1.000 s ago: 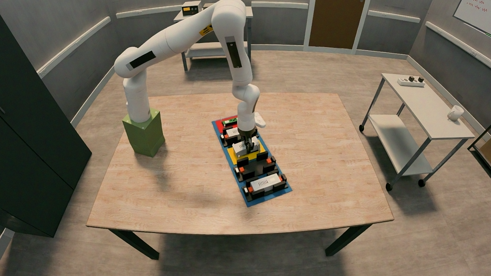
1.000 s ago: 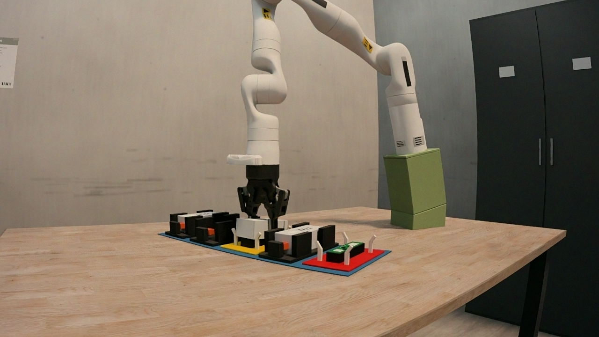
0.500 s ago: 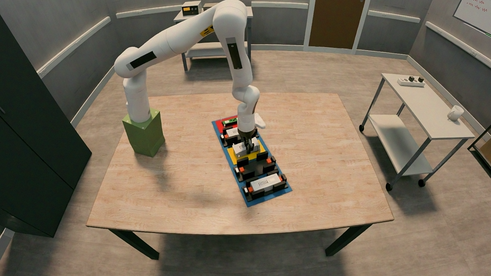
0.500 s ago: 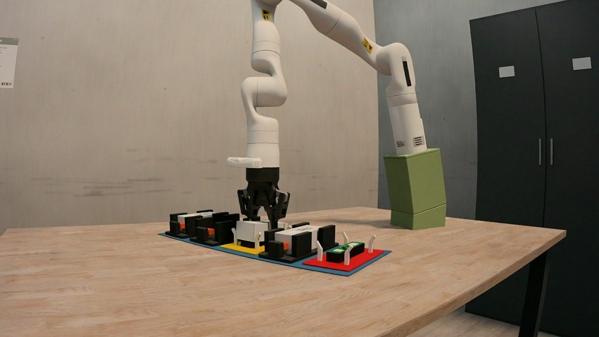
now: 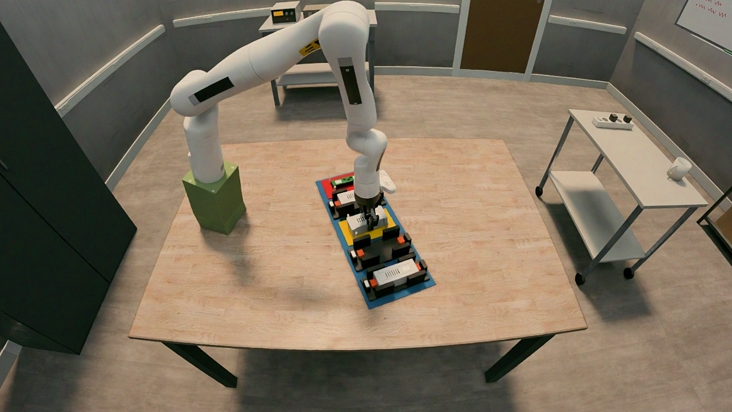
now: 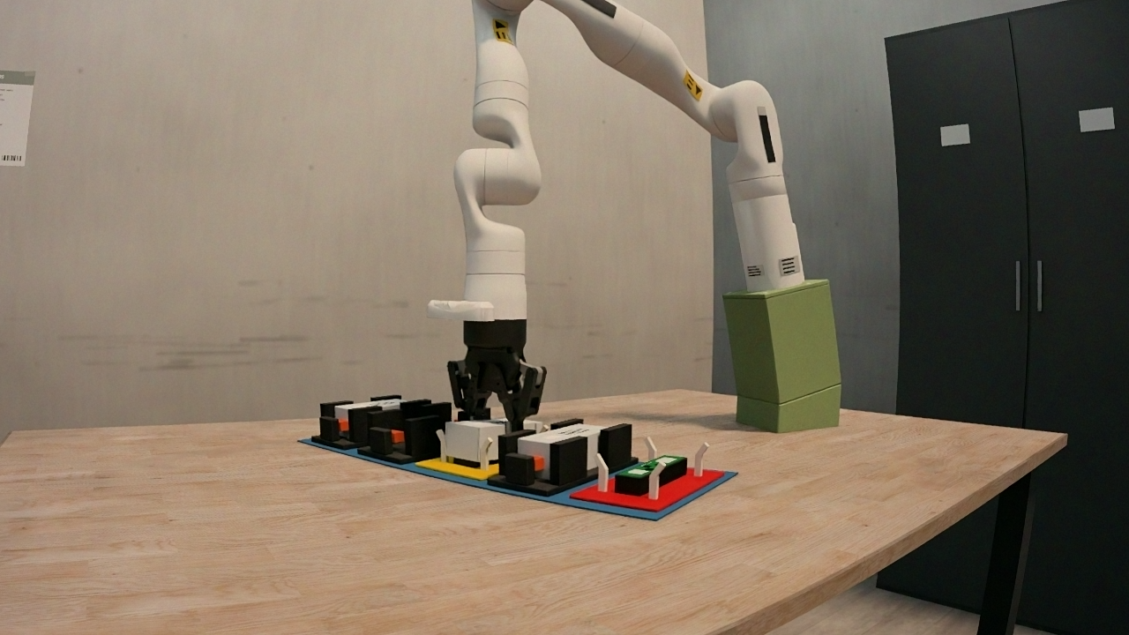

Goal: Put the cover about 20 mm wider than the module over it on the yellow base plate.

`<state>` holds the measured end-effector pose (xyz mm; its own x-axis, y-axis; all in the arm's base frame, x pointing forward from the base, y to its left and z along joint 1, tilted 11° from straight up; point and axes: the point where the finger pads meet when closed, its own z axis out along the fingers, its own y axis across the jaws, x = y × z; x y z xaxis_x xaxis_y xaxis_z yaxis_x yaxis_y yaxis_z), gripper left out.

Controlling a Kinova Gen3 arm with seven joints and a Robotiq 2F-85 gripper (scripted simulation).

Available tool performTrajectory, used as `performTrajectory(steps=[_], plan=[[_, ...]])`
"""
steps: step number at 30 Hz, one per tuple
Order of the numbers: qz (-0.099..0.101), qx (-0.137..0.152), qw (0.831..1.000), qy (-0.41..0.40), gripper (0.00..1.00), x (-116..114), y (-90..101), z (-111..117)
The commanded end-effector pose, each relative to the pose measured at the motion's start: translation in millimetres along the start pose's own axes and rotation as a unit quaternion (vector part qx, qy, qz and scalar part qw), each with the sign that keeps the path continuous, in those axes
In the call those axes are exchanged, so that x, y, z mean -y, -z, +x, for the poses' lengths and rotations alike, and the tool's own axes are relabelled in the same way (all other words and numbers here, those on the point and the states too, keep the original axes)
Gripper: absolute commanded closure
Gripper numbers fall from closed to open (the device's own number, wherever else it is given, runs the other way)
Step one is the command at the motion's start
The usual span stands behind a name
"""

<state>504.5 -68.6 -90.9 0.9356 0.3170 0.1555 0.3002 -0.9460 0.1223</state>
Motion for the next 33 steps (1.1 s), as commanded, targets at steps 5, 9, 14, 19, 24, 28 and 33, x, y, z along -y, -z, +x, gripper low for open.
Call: performTrajectory(steps=[5,9,14,19,24,28,33], plan=[[0.0,-0.001,1.0,0.0,1.0,-0.3,0.1,0.9],[0.0,-0.001,1.0,0.0,1.0,-0.3,-1.1,1.8],[0.0,-0.001,1.0,0.0,1.0,-0.3,-2.6,3.0],[0.0,-0.001,1.0,0.0,1.0,-0.3,-2.6,3.0],[0.0,-0.001,1.0,0.0,1.0,-0.3,-2.4,2.9],[0.0,-0.001,1.0,0.0,1.0,-0.2,-2.2,2.8],[0.0,-0.001,1.0,0.0,1.0,-0.2,-2.1,2.8]])
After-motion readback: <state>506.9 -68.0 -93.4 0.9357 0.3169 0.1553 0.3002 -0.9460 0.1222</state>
